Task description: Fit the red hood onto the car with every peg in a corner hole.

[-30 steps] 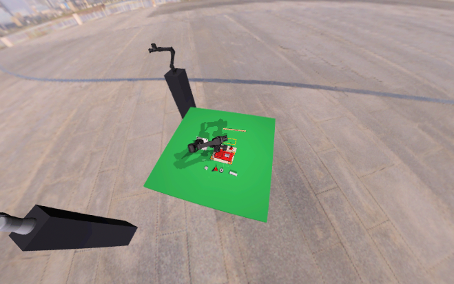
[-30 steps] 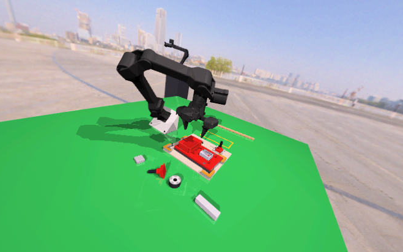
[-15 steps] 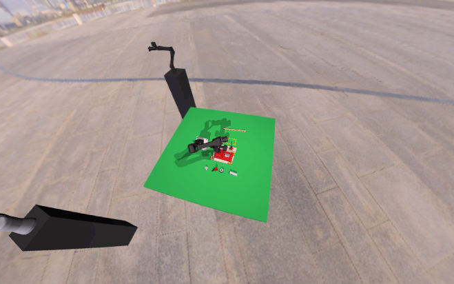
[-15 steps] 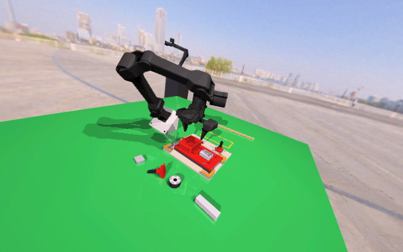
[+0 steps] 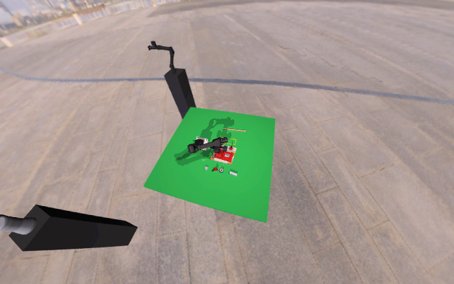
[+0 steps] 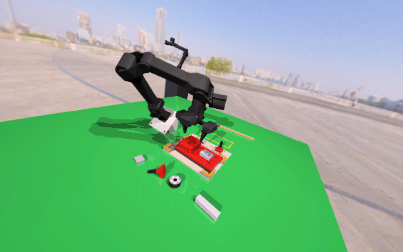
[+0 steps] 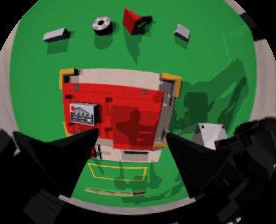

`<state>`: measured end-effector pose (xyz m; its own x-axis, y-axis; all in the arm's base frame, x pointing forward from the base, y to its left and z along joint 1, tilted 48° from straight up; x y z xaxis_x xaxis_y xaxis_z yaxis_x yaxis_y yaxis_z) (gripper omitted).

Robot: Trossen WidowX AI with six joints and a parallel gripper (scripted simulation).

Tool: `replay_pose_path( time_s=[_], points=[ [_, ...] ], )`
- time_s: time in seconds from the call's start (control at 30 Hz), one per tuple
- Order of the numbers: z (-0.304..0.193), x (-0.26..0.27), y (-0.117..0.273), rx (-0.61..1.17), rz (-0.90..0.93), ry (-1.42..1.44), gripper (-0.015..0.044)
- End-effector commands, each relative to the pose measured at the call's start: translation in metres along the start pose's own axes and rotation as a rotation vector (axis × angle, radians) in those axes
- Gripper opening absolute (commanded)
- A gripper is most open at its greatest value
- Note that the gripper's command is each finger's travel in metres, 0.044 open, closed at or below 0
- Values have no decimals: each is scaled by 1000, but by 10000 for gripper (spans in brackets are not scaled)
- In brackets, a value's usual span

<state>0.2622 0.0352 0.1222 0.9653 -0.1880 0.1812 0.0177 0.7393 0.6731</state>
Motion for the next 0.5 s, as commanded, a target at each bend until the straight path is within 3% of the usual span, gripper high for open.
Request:
replay_pose_path(
  time_s=[0.0, 0.47],
  points=[
    [0, -1, -4, -5, 2, 8, 440],
    [1, -2, -13, -6, 2, 7, 440]
  ],
)
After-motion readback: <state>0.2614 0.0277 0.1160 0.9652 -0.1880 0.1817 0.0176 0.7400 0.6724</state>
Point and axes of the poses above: the point midway between the two fingers, 35 mm back from their tips, its own y axis back along the fingers, its own x axis across the jaws, z = x × y, the point moved 7 cm from there along y, back along the fingers, and after that the axes turned 15 degrees about -y, right-handed, at the moved point
